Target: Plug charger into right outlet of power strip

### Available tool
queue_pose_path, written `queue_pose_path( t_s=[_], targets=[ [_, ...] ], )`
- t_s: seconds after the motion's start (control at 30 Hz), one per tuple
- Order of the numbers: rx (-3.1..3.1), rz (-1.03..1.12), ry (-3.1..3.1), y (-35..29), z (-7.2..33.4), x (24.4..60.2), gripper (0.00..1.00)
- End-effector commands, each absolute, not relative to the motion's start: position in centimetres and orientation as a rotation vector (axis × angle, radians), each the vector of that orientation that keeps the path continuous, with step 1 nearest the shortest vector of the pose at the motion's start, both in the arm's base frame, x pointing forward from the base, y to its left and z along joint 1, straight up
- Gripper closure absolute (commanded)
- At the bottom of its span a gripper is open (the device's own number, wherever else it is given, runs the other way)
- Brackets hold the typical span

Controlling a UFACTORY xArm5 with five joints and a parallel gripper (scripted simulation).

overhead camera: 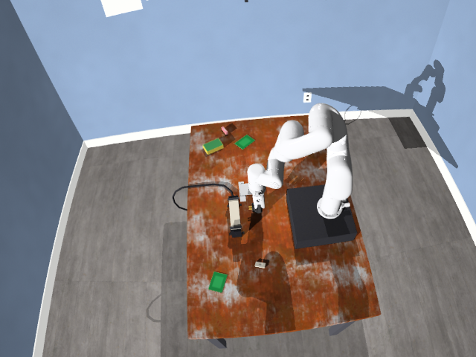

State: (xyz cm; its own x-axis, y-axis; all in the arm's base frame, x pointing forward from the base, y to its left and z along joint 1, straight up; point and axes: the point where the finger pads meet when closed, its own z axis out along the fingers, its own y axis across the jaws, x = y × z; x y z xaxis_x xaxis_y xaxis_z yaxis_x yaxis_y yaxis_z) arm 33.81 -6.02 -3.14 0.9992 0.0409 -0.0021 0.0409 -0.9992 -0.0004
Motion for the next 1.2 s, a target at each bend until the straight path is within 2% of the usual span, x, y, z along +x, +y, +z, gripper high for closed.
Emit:
queue_pose_path(
  t_s=[0.0, 1.17],
  targets=[
    [-3.141, -0.002, -0.064, -6.06, -3.44, 33.95, 1.00],
    [-3.141, -0.002, -0.064, -6.10, -4.25, 33.96, 1.00]
  ],
)
